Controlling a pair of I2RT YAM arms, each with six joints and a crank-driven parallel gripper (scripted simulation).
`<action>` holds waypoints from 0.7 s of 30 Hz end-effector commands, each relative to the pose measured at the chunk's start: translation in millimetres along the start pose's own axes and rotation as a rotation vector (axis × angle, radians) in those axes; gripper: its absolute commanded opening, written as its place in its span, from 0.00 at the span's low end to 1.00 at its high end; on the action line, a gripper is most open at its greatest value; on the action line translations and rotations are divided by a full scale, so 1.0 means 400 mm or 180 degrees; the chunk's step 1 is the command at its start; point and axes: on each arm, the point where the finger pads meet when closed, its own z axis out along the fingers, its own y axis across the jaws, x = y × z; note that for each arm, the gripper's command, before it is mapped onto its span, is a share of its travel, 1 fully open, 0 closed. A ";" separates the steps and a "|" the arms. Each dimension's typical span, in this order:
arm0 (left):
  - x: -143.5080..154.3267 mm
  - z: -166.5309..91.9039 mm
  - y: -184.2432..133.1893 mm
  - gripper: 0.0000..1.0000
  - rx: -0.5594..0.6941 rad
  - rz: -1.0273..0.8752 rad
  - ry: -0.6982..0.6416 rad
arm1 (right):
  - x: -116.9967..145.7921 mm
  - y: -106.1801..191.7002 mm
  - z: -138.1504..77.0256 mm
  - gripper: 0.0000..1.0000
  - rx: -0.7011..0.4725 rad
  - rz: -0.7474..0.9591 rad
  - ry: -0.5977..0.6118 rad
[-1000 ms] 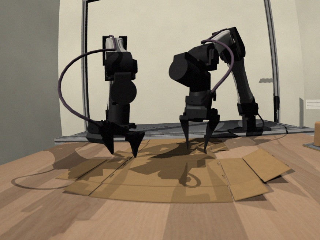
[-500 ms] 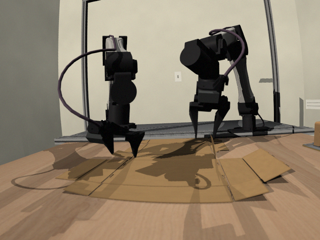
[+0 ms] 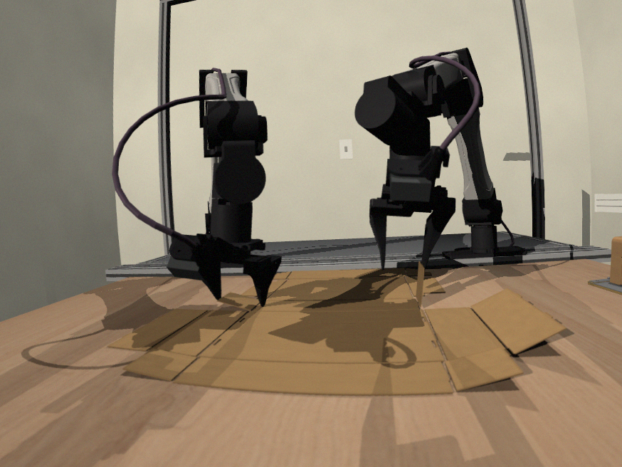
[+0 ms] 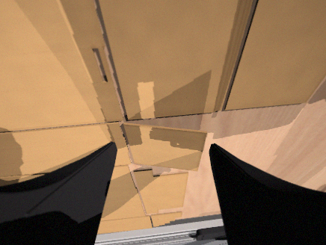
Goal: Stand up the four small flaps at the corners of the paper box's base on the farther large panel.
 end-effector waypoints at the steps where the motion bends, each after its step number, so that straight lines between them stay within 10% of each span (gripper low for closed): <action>1: -0.036 -0.052 -0.003 0.64 0.0042 0.0015 -0.0174 | 0.007 0.008 0.049 0.81 0.0054 -0.0010 0.0076; 21: -0.012 -0.040 0.103 0.81 -0.0197 0.0054 -0.0079 | 0.007 0.008 0.049 0.81 0.0054 -0.0010 0.0076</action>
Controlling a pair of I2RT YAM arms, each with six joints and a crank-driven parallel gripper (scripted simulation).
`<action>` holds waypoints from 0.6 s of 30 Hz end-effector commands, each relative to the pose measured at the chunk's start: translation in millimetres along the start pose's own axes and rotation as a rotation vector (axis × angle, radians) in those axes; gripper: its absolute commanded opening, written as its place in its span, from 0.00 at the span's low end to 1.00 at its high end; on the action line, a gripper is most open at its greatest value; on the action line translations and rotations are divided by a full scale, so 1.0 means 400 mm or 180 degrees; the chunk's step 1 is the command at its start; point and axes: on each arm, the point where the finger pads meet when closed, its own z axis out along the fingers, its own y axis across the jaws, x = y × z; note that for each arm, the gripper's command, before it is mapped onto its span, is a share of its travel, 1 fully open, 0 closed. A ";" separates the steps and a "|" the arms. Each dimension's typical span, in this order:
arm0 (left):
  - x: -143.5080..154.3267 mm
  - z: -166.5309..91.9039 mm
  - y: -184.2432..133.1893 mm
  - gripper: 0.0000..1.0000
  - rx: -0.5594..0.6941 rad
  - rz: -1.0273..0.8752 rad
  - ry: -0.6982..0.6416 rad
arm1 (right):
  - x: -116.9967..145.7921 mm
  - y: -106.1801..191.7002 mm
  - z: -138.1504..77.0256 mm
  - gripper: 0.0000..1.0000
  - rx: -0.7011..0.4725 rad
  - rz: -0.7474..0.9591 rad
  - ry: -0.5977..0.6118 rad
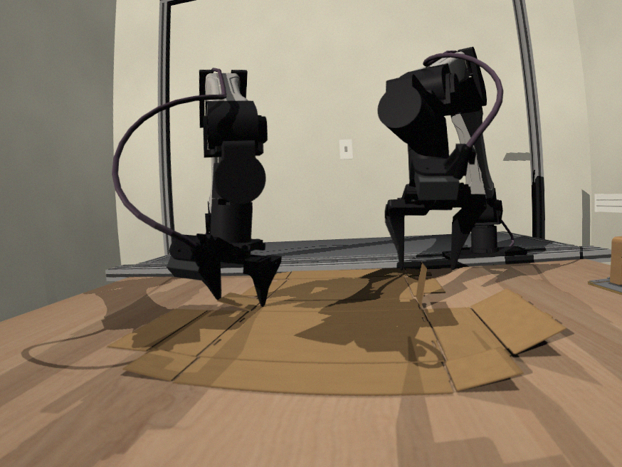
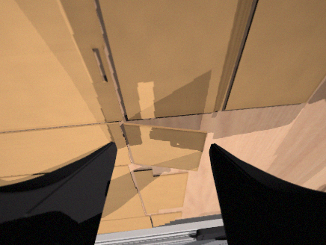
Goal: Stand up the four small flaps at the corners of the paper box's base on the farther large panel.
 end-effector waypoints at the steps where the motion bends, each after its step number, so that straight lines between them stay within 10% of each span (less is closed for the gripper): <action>1: -0.018 -0.035 0.016 0.81 0.0000 0.0025 -0.0121 | 0.007 0.008 0.049 0.81 0.0054 -0.0010 0.0076; 18: 0.015 0.065 0.022 0.81 -0.0082 0.0044 -0.0003 | 0.007 0.008 0.049 0.81 0.0054 -0.0010 0.0076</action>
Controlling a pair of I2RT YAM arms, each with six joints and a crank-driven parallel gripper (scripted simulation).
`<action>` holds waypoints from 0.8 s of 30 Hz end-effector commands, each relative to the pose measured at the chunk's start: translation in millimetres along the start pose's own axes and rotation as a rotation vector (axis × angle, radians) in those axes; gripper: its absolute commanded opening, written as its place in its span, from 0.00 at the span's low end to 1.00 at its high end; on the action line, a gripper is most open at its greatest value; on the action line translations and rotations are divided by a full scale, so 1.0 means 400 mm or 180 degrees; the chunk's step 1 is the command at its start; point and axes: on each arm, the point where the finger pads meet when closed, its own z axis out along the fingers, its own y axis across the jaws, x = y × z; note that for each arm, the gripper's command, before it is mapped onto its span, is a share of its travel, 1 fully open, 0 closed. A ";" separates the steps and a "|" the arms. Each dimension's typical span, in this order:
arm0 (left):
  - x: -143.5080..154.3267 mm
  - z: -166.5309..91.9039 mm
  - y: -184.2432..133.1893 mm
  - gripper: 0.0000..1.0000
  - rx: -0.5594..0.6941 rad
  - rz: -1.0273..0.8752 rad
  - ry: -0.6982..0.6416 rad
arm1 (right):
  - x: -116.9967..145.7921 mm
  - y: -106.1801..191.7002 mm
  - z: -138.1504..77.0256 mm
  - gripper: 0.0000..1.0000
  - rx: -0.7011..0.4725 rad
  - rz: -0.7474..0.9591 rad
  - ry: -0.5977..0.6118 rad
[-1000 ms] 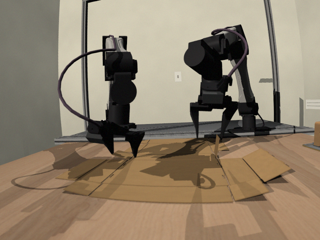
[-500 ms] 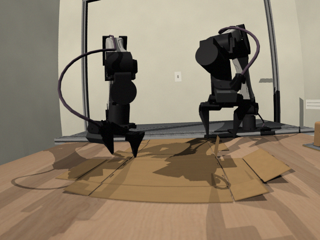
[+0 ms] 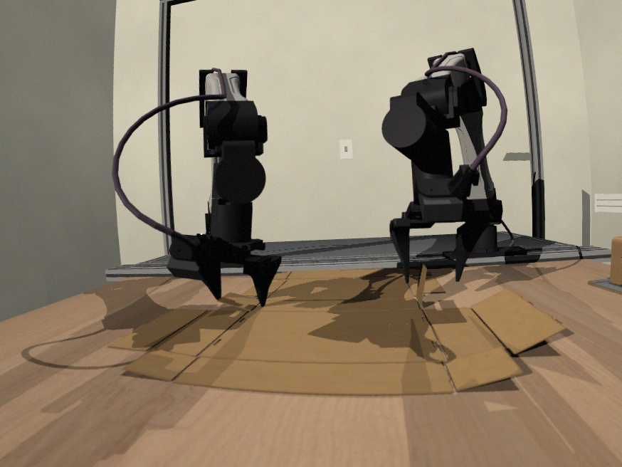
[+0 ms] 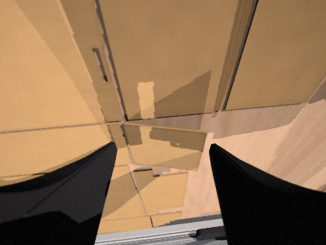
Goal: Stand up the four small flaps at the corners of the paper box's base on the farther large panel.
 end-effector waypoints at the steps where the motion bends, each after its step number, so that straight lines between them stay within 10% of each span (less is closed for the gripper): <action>1: -0.007 0.036 -0.002 0.81 -0.0018 0.0001 -0.0062 | 0.007 0.008 0.049 0.81 0.0054 -0.0010 0.0076; 24: -0.014 0.061 -0.018 0.81 -0.0135 0.0029 -0.0129 | 0.007 0.008 0.049 0.81 0.0054 -0.0010 0.0076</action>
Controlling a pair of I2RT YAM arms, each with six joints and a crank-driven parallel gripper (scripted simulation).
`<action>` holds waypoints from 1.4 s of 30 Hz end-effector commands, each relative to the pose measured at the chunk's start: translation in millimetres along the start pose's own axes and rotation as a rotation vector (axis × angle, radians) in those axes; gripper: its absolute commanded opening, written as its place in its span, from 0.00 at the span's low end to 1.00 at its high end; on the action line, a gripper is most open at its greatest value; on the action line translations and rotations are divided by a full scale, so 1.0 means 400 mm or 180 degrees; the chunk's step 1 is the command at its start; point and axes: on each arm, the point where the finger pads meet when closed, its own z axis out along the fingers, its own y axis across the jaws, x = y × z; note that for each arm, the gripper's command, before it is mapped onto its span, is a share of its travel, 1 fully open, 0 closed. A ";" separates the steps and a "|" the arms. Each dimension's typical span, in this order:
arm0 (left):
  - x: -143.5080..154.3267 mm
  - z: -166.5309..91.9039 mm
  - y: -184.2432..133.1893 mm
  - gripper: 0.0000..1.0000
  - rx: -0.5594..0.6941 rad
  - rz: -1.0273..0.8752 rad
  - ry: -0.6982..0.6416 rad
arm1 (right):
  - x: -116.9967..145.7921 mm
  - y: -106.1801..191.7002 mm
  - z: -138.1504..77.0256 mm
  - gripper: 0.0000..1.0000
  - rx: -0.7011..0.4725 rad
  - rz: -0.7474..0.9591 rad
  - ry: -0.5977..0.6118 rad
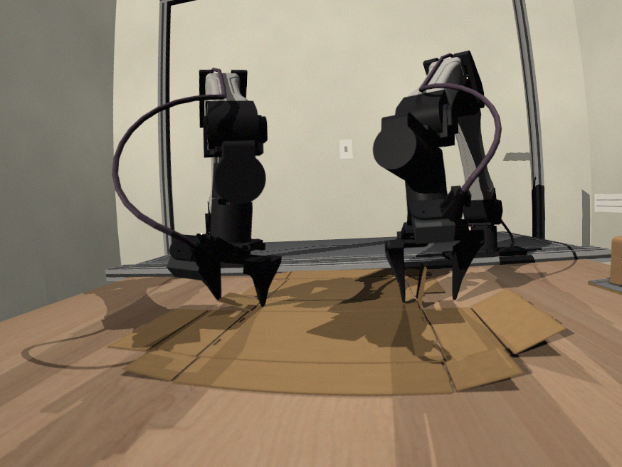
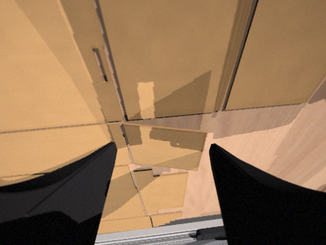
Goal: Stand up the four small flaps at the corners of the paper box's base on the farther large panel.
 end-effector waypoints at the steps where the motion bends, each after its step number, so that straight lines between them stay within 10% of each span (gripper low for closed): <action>1: -0.015 -0.005 0.001 0.81 -0.0064 -0.0024 -0.0039 | 0.007 0.008 0.049 0.81 0.0054 -0.0010 0.0076; 42: 0.009 0.023 0.008 0.81 -0.0410 0.0077 0.0037 | -0.003 -0.004 -0.025 0.81 -0.0648 -0.0087 -0.0056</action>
